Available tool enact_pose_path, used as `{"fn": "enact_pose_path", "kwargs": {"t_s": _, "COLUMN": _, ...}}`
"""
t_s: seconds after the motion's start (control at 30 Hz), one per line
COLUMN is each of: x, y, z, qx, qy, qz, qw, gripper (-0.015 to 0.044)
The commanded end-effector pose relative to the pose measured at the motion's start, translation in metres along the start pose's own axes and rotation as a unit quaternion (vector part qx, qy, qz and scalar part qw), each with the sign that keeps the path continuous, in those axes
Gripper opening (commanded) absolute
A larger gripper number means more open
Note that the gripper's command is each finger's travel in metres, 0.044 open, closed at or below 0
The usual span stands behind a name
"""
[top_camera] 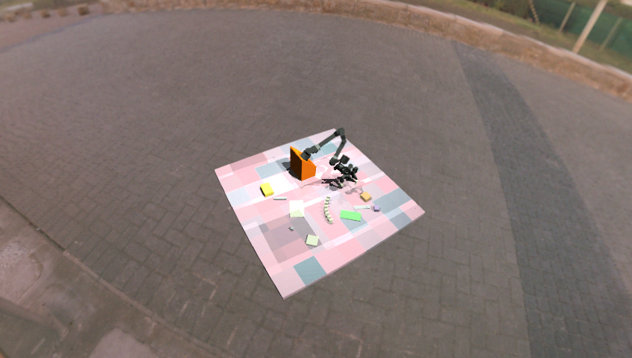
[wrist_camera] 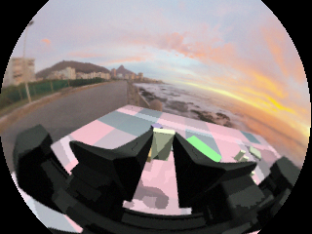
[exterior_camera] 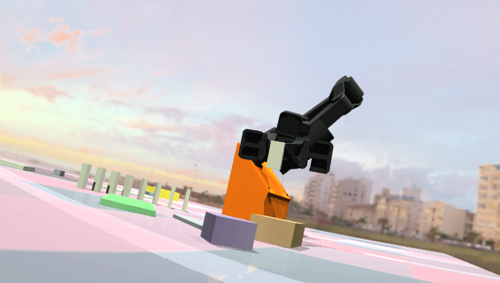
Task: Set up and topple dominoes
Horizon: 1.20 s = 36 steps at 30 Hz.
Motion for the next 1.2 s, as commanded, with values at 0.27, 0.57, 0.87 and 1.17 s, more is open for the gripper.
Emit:
{"fn": "enact_pose_path", "kwargs": {"t_s": 0.27, "x": 0.003, "y": 0.0, "z": 0.002, "qx": 0.0, "qy": -0.007, "qz": -0.007, "qw": 1.0, "gripper": 0.0107}}
{"fn": "enact_pose_path", "kwargs": {"t_s": 0.57, "x": -0.005, "y": 0.002, "z": -0.001, "qx": -0.002, "qy": -0.006, "qz": -0.01, "qw": 1.0, "gripper": 0.0107}}
{"fn": "enact_pose_path", "kwargs": {"t_s": 0.87, "x": -0.038, "y": 0.005, "z": -0.011, "qx": -0.01, "qy": -0.002, "qz": -0.02, "qw": 1.0, "gripper": 0.0107}}
{"fn": "enact_pose_path", "kwargs": {"t_s": 1.17, "x": -0.073, "y": 0.006, "z": -0.016, "qx": -0.017, "qy": 0.003, "qz": -0.029, "qw": 0.999, "gripper": 0.0107}}
Point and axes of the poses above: the point midway between the two fingers, 35 mm back from their tips, its own z axis back along the fingers, its own y axis across the jaws, x = y × z, the point moved 1 cm from there along z, back along the fingers
